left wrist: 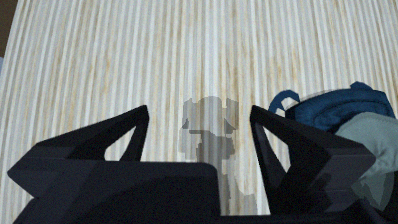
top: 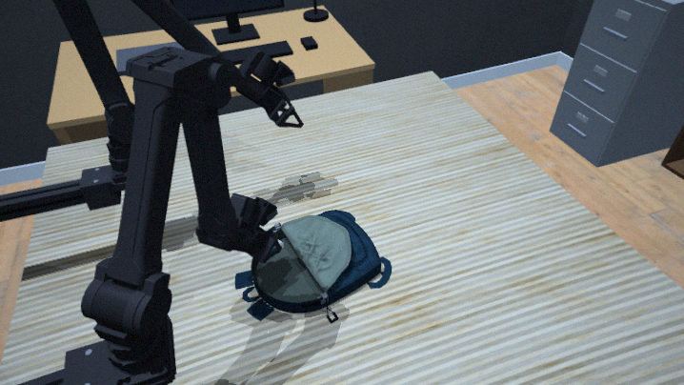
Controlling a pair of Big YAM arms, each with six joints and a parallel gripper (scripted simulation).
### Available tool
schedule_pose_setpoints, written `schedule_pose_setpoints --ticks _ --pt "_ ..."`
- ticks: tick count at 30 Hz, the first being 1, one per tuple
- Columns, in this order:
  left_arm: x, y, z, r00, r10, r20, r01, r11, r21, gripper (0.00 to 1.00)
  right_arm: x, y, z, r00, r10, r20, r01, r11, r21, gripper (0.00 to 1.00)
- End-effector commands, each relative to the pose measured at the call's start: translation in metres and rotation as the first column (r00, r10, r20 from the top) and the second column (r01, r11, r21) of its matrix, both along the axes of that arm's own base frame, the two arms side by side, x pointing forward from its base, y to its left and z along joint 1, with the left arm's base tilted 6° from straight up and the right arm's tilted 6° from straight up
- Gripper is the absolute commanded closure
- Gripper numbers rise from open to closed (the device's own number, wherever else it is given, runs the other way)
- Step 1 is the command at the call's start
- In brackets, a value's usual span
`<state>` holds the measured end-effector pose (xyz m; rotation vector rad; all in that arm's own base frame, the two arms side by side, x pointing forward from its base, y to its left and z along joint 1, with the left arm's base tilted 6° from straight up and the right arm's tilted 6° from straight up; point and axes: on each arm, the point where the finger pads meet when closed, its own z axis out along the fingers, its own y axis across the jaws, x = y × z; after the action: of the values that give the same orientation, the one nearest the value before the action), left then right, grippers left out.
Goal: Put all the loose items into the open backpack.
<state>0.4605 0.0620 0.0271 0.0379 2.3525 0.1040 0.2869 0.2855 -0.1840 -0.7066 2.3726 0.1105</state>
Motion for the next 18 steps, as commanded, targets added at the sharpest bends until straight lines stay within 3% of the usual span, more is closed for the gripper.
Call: schedule_pose_setpoints --ticks 1,18 --pt "0.012 0.0 0.012 0.999 -0.005 0.033 0.004 1.0 0.005 0.1 0.022 0.015 0.01 1.0 0.005 0.028 -0.006 1.0 0.015 0.8" --pt "0.012 0.0 0.012 0.999 -0.005 0.033 0.004 1.0 0.005 0.1 0.018 0.006 -0.022 1.0 0.005 0.022 -0.005 1.0 0.007 0.8"
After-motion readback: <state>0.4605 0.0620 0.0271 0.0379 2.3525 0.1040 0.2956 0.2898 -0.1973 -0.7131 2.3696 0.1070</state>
